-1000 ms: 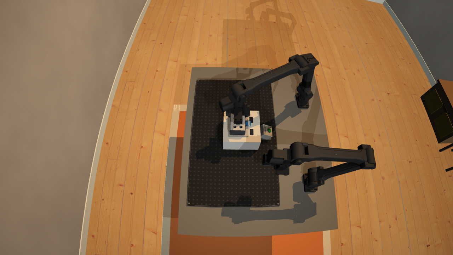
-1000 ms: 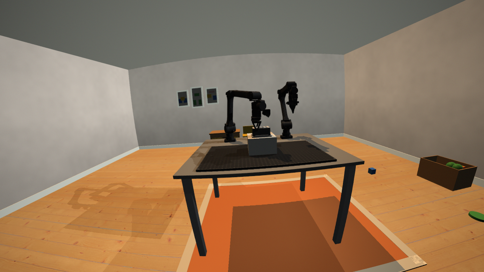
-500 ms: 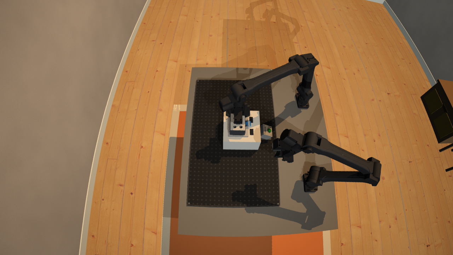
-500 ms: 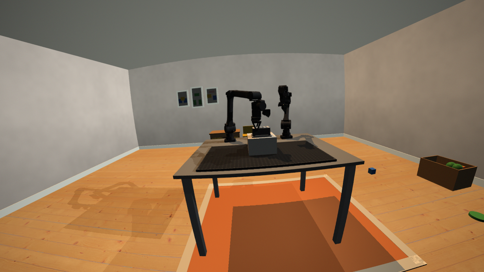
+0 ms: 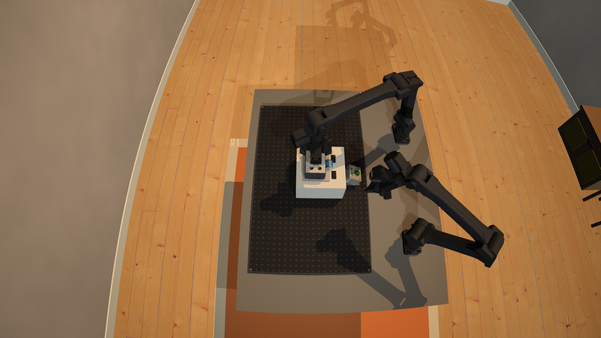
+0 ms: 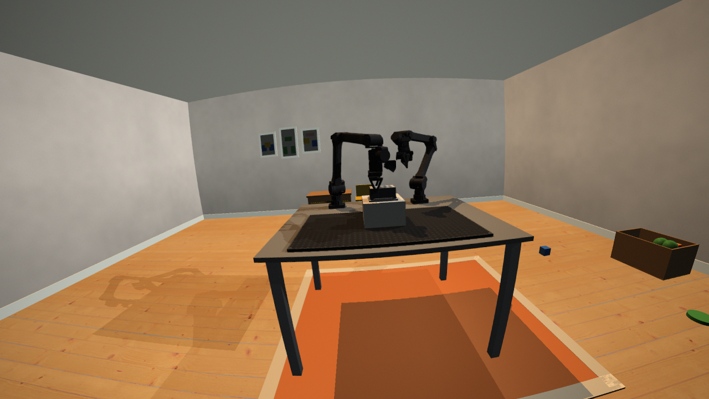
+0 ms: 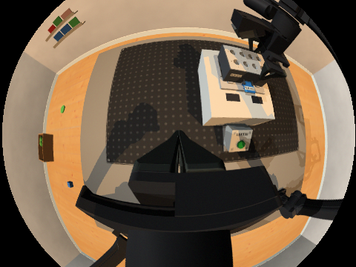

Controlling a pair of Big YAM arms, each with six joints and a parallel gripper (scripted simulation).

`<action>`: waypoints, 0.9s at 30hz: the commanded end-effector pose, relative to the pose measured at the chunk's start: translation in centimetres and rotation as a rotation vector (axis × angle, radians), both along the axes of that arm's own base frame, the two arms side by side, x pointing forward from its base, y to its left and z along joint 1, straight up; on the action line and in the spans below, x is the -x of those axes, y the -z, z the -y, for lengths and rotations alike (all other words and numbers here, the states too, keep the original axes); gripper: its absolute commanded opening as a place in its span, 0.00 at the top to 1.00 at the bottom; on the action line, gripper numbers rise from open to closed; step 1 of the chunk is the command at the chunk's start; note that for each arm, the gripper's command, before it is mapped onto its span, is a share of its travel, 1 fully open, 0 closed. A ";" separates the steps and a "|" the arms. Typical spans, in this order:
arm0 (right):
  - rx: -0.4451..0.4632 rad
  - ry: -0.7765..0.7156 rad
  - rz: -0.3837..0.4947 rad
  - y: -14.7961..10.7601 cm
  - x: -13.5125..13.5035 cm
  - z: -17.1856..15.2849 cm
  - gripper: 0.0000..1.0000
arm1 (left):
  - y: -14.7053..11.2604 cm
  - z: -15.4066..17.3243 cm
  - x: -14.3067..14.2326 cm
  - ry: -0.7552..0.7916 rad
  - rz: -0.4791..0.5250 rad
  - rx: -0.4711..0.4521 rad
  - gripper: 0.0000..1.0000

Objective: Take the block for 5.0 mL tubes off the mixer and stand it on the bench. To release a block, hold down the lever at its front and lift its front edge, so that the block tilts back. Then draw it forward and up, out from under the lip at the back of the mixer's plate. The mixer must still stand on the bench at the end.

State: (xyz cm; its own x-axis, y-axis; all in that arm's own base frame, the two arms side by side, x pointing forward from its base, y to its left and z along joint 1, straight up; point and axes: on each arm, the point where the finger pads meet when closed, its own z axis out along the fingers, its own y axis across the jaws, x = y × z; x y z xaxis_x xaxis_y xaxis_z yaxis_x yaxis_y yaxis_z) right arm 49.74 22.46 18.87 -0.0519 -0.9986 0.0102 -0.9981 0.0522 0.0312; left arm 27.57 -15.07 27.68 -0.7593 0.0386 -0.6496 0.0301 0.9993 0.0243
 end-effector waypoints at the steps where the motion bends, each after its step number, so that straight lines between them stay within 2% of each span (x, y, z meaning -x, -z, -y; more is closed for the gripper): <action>1: -0.004 -0.005 0.006 -0.5 0.4 -0.3 1.00 | 0.3 2.2 -0.2 -0.036 0.057 0.052 1.00; 5: -0.004 -0.005 0.006 -0.5 0.4 -0.3 1.00 | 0.0 2.8 -0.3 -0.036 0.090 0.045 1.00; 14: -0.004 -0.005 0.006 -0.5 0.4 -0.3 1.00 | 0.7 7.7 0.4 -0.010 0.275 0.030 1.00; 19: -0.004 -0.005 0.006 -0.5 0.4 -0.3 1.00 | -0.2 10.3 0.4 -0.018 0.256 0.035 1.00; 21: -0.004 -0.005 0.006 -0.5 0.4 -0.3 1.00 | -0.2 10.3 0.4 -0.018 0.256 0.035 1.00; 24: -0.004 -0.005 0.006 -0.5 0.4 -0.3 1.00 | -1.6 11.6 0.6 -0.017 0.264 0.055 1.00; 27: -0.004 -0.005 0.006 -0.5 0.4 -0.3 1.00 | -0.1 12.9 0.9 -0.005 0.246 0.036 1.00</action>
State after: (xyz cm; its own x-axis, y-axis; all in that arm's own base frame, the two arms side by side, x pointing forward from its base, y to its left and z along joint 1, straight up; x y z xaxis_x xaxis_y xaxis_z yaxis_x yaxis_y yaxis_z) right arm 49.74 22.46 18.87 -0.0519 -0.9986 0.0102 -0.9981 0.0522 0.0312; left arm 26.18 -25.53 26.05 -0.5852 0.0504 -0.8093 0.0301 0.9987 0.0404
